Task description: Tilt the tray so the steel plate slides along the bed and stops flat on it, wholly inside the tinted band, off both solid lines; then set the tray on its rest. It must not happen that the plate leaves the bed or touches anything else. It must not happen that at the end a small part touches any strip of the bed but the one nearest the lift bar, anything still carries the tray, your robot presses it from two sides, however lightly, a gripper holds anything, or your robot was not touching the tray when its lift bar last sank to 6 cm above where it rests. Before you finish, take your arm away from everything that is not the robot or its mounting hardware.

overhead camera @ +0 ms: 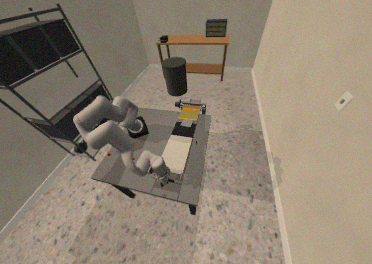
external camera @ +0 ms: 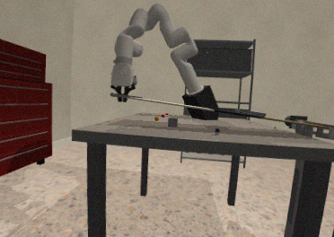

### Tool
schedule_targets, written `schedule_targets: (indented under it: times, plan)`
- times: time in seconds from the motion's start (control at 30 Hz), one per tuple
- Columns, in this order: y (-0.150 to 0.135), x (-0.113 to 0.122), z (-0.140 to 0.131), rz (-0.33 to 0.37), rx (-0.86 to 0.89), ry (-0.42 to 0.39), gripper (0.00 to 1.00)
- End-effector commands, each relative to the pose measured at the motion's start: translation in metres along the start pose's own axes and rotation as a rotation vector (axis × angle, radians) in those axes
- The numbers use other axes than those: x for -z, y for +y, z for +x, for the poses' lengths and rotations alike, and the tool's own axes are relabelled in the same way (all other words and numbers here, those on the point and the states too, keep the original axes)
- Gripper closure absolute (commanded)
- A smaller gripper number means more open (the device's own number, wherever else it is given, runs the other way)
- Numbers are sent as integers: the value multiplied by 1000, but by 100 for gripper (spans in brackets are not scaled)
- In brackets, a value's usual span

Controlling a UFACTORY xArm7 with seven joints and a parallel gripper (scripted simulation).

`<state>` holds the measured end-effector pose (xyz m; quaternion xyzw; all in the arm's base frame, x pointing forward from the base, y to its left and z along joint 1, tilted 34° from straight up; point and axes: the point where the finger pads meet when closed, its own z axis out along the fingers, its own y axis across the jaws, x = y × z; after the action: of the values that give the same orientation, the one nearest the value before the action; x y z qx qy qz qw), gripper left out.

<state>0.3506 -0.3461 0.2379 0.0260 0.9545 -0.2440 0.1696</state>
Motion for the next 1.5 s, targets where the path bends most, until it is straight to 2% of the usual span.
schedule_targets:
  times: [0.0, 0.1, 0.63, 0.7, 0.8, 0.83, 0.87, 0.97, 1.03, 1.47]
  plan:
    - [-3, -25, -2, -1, -3, 1, 100]
    - [-3, -31, -2, -2, -3, 1, 100]
    - [-3, -32, -2, -1, -3, 1, 100]
    - [-1, -7, -2, -1, -3, 1, 100]
    - [5, 45, -2, -1, -3, 1, 100]
    - [5, 50, -2, -1, -3, 1, 100]
    - [5, 45, -2, -1, -3, 1, 100]
    - [-1, -7, -2, -1, -3, 1, 100]
    - [-3, -26, -2, -2, -3, 1, 100]
    - [-3, -33, -2, -1, -3, 1, 100]
